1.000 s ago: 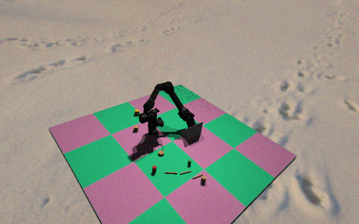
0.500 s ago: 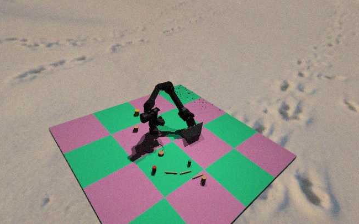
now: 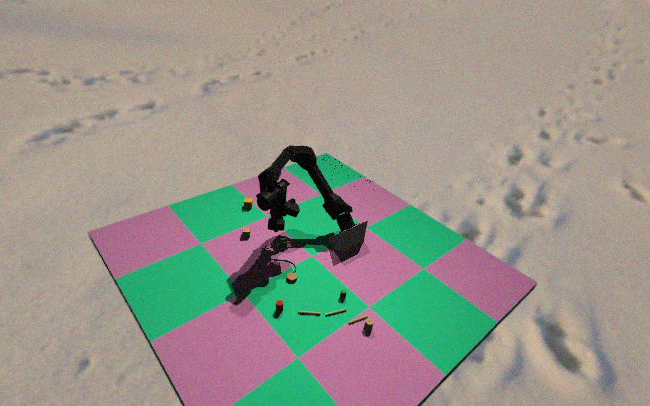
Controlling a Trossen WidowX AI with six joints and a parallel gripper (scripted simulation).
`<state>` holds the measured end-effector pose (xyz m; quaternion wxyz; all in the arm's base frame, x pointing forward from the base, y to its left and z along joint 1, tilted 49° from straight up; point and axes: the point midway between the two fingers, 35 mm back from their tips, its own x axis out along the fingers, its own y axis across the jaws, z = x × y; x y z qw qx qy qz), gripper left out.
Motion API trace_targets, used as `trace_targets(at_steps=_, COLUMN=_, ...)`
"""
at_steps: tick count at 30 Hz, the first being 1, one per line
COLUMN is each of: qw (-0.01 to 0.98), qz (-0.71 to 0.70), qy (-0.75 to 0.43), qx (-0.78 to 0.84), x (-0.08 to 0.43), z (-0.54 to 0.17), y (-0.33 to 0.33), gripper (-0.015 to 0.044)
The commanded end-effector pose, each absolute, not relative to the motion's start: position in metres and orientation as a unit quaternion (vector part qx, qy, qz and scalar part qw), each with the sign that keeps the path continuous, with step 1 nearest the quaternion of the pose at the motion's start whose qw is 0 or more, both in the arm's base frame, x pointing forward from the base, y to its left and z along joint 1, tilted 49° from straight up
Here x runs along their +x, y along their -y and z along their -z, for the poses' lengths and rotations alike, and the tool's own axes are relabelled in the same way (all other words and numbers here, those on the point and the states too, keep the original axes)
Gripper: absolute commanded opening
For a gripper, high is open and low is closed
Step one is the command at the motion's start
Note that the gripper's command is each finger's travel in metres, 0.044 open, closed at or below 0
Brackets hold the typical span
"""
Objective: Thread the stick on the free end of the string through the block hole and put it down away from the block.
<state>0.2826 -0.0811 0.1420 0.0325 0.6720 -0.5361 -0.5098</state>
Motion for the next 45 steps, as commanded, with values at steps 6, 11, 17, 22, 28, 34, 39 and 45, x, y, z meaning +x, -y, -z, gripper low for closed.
trace_targets(at_steps=6, qw=-0.216, qz=0.285, qy=0.685, qx=0.634, x=0.272, z=-0.137, y=0.073, gripper=0.0121)
trace_targets(at_steps=11, qw=-0.357, qz=0.120, qy=0.734, qx=0.565, x=0.265, z=-0.134, y=0.069, gripper=0.0121)
trace_targets(at_steps=17, qw=-0.472, qz=-0.044, qy=0.745, qx=0.469, x=0.257, z=-0.130, y=0.064, gripper=0.0121)
trace_targets(at_steps=22, qw=-0.530, qz=-0.144, qy=0.734, qx=0.400, x=0.253, z=-0.128, y=0.062, gripper=0.0121)
trace_targets(at_steps=28, qw=-0.586, qz=-0.259, qy=0.703, qx=0.308, x=0.248, z=-0.126, y=0.060, gripper=0.0121)
trace_targets(at_steps=34, qw=-0.626, qz=-0.369, qy=0.654, qx=0.209, x=0.243, z=-0.124, y=0.058, gripper=0.0121)
trace_targets(at_steps=39, qw=-0.647, qz=-0.454, qy=0.600, qx=0.123, x=0.239, z=-0.123, y=0.056, gripper=0.0121)
trace_targets(at_steps=45, qw=-0.655, qz=-0.509, qy=0.555, qx=0.061, x=0.237, z=-0.122, y=0.055, gripper=0.0121)
